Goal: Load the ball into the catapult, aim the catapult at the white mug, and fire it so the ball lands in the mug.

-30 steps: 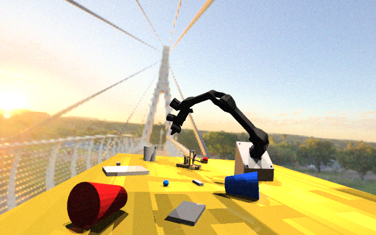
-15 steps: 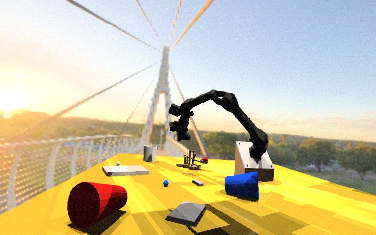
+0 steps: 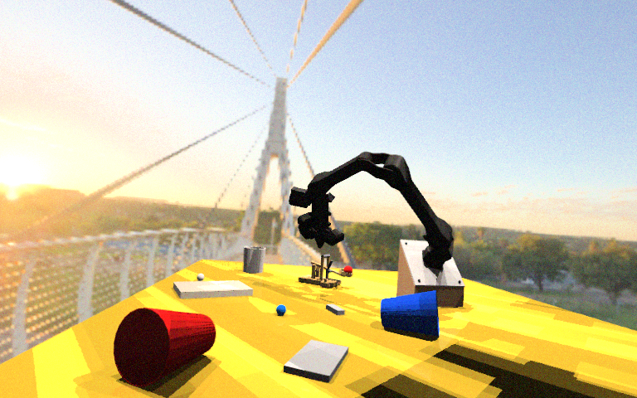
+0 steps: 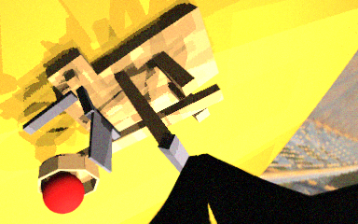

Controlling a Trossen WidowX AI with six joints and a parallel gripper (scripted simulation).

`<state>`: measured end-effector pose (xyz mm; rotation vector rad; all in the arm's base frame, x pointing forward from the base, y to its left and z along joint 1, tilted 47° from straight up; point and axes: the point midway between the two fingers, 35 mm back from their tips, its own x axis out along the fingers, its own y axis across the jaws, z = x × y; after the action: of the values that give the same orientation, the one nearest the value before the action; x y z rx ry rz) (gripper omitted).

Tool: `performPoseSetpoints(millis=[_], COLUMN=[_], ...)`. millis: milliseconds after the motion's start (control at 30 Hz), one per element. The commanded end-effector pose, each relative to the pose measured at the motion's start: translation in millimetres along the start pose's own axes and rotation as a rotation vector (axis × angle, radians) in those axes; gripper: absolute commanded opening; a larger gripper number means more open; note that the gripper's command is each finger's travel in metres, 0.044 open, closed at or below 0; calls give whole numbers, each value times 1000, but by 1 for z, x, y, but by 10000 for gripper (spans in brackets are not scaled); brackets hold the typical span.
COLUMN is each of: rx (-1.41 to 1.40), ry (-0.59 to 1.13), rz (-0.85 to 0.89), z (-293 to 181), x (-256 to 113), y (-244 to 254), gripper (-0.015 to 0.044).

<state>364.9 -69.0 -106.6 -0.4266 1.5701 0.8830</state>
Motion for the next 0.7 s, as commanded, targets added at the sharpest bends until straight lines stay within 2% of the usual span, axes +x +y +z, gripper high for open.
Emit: performPoseSetpoints(millis=[0, 400, 667], rx=[-99, -442, -461], ry=[61, 255, 266], rz=[22, 123, 130], z=[-5, -26, -26], x=[0, -8, -5], y=[17, 74, 78], gripper=[0, 0, 0])
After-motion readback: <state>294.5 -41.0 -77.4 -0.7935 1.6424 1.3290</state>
